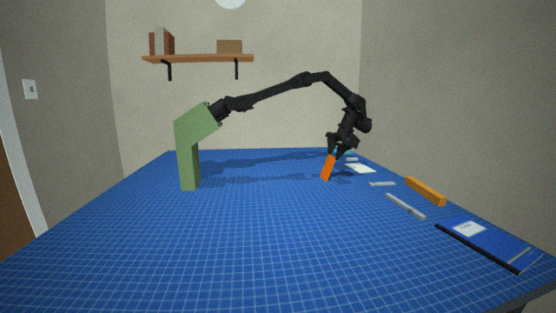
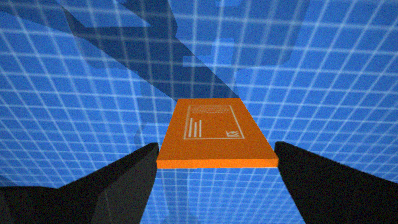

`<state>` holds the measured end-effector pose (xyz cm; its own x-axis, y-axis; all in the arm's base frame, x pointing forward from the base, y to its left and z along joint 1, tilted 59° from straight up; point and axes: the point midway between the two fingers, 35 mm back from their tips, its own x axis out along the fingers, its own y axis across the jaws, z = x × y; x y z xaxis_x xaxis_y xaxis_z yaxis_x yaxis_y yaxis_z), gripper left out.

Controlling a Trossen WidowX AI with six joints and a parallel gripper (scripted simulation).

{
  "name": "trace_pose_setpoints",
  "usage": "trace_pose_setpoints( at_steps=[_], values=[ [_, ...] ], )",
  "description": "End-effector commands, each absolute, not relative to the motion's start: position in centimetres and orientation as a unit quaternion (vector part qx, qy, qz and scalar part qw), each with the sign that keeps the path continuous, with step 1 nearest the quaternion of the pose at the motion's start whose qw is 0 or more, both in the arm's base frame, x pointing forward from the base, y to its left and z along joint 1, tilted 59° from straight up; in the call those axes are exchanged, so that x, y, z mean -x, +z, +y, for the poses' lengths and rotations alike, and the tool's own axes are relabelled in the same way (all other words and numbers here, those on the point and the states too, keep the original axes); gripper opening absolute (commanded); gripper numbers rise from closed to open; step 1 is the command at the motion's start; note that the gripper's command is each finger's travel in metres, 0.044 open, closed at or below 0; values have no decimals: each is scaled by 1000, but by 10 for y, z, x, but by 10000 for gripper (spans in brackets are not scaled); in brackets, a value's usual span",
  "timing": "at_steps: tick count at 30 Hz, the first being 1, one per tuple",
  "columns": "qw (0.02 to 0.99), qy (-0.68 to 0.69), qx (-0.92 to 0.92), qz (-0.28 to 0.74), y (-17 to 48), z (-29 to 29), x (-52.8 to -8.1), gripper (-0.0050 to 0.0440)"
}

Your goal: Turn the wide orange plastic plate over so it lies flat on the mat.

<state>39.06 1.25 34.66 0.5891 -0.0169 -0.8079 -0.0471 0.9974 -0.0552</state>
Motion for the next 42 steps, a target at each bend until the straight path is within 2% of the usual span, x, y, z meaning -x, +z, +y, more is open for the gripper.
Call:
trace_pose_setpoints(
  at_steps=[1, 10, 14, 23, 26, 29, 42],
  values=[
    [894, 11, 35, 447, 351, 14, -390, 327],
    [904, 12, 35, 426, 362, 14, -382, 327],
    [905, 12, 35, 423, 359, 15, -398, 327],
    [903, 13, 35, 428, 354, 15, -401, 327],
    [918, 14, 35, 394, 370, 15, -394, 327],
    [915, 13, 34, 402, 365, 16, -409, 327],
    [912, 13, 35, 408, 362, 16, -410, 327]
  ],
)
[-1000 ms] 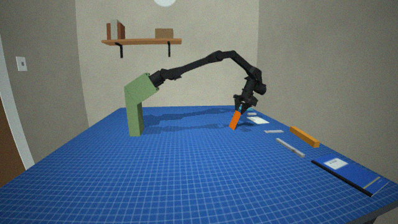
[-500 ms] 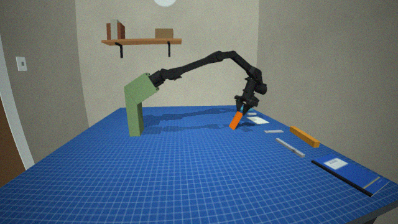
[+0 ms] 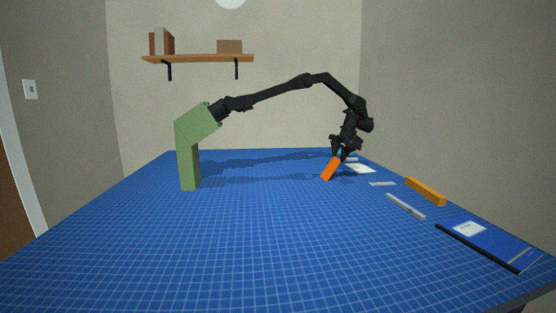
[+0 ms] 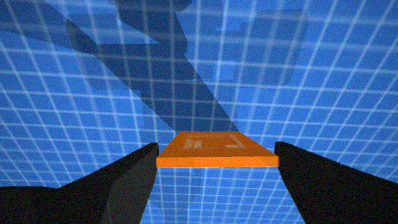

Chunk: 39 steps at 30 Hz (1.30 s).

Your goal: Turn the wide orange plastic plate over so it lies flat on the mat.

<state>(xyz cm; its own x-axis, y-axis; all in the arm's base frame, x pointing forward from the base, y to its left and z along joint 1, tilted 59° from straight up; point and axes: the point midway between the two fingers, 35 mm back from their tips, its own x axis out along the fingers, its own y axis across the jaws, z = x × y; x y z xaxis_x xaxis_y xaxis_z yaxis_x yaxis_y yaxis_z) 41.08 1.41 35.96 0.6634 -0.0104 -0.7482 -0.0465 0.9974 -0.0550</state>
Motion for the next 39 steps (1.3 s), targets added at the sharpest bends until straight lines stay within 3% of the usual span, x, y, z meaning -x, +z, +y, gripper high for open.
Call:
trace_pose_setpoints(
  at_steps=[1, 28, 39],
  values=[
    [912, 13, 35, 408, 362, 16, -410, 327],
    [922, 14, 35, 386, 374, 15, -402, 327],
    [923, 14, 34, 383, 369, 16, -421, 327]
  ],
)
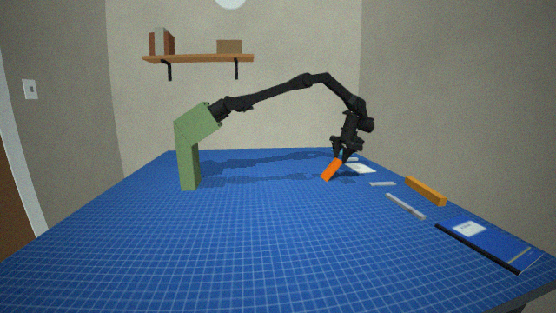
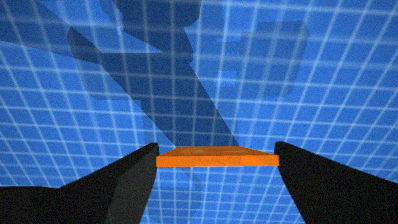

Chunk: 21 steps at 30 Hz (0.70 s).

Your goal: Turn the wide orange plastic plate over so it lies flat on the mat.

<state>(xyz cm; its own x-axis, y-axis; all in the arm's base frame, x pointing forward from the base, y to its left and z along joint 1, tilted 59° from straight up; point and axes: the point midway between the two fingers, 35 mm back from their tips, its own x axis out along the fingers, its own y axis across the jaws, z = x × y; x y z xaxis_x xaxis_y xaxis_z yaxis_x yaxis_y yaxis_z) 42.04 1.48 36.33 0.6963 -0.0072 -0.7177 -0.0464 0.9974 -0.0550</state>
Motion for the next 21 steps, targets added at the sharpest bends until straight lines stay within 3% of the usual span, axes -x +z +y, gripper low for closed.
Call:
trace_pose_setpoints(
  at_steps=[1, 21],
  values=[
    [924, 14, 34, 380, 369, 16, -422, 327],
    [929, 15, 34, 367, 367, 17, -433, 327]
  ],
)
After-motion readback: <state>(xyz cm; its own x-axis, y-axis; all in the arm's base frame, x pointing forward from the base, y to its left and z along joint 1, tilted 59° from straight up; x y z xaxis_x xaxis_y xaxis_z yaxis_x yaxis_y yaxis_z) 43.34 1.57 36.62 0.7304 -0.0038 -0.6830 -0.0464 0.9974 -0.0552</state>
